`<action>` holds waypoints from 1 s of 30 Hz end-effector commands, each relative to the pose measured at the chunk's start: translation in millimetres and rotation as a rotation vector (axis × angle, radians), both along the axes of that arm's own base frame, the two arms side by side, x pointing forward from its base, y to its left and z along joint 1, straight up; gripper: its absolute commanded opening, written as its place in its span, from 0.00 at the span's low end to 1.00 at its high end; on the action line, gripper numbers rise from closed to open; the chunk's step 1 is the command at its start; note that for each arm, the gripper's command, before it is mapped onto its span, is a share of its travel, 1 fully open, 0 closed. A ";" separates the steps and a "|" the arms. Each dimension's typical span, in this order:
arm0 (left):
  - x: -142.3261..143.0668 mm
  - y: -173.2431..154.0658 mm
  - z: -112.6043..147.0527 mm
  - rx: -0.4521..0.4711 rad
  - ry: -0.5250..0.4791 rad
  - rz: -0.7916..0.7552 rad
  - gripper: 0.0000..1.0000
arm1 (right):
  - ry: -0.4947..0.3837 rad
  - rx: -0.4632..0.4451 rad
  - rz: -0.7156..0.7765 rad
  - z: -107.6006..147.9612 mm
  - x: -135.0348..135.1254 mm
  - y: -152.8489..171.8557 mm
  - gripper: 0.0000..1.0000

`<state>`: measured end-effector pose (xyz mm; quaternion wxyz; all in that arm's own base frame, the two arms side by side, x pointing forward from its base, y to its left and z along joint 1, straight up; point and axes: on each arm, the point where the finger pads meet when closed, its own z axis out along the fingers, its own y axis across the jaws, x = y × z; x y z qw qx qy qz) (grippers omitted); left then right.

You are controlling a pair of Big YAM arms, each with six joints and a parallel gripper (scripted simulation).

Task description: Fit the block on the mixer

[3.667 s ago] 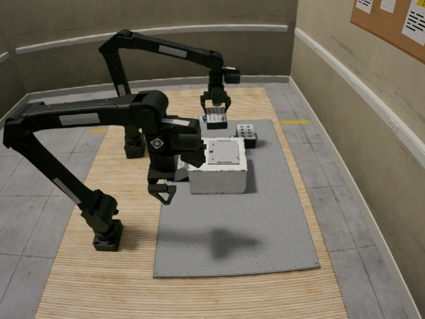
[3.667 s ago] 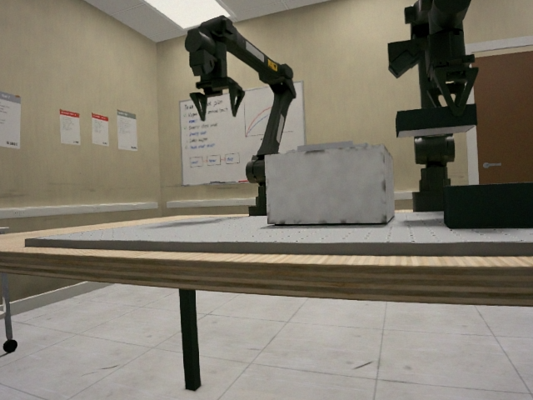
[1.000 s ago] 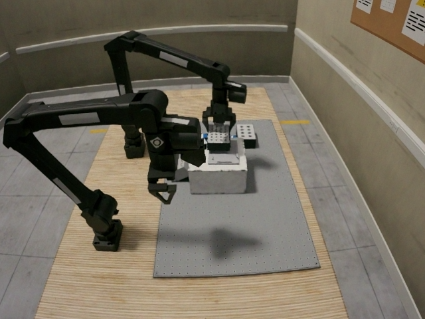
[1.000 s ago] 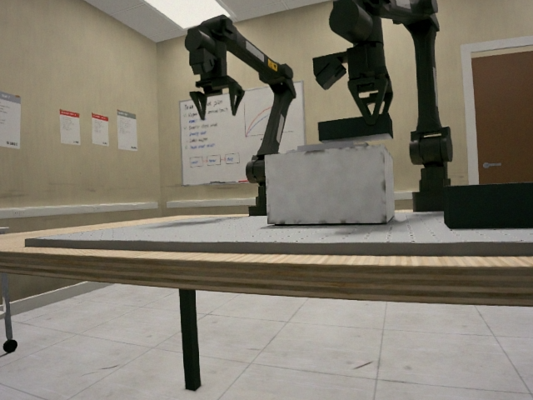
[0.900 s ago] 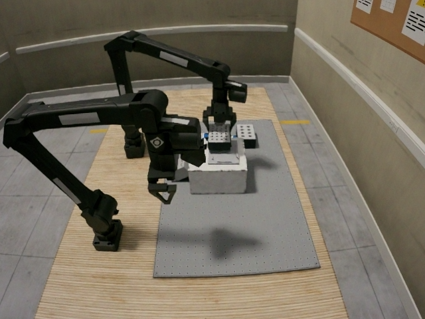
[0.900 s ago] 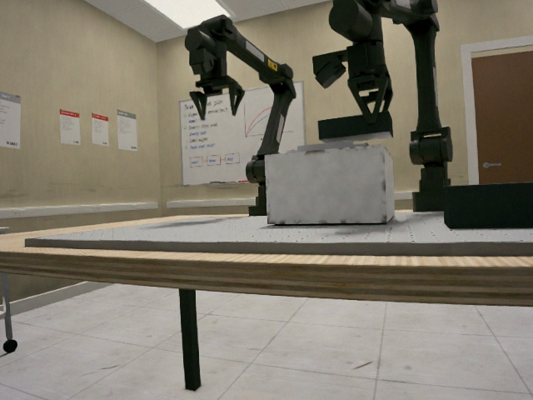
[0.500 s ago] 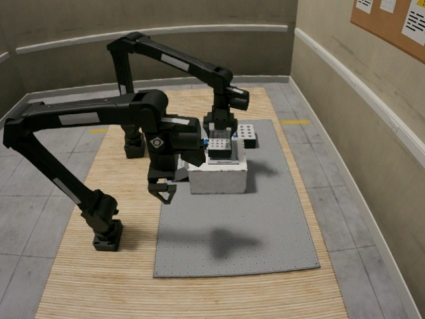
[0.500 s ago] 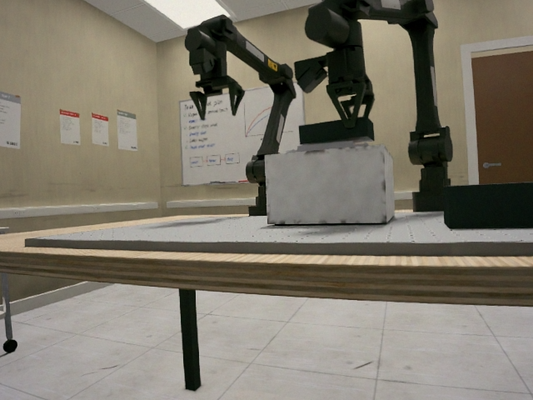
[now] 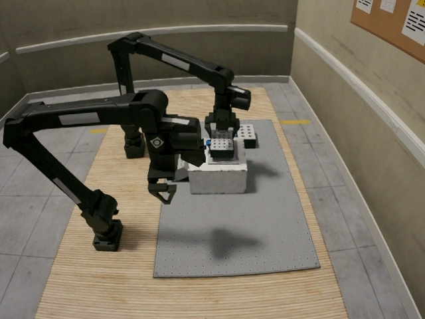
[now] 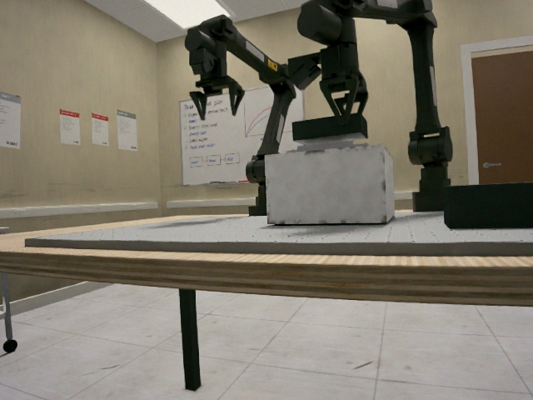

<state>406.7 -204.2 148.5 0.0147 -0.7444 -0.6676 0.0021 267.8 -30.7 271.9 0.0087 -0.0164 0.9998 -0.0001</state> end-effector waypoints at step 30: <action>33.3 -5.6 47.3 -0.053 -0.094 0.009 0.00 | -0.047 -0.003 -0.006 21.5 7.0 -2.7 1.00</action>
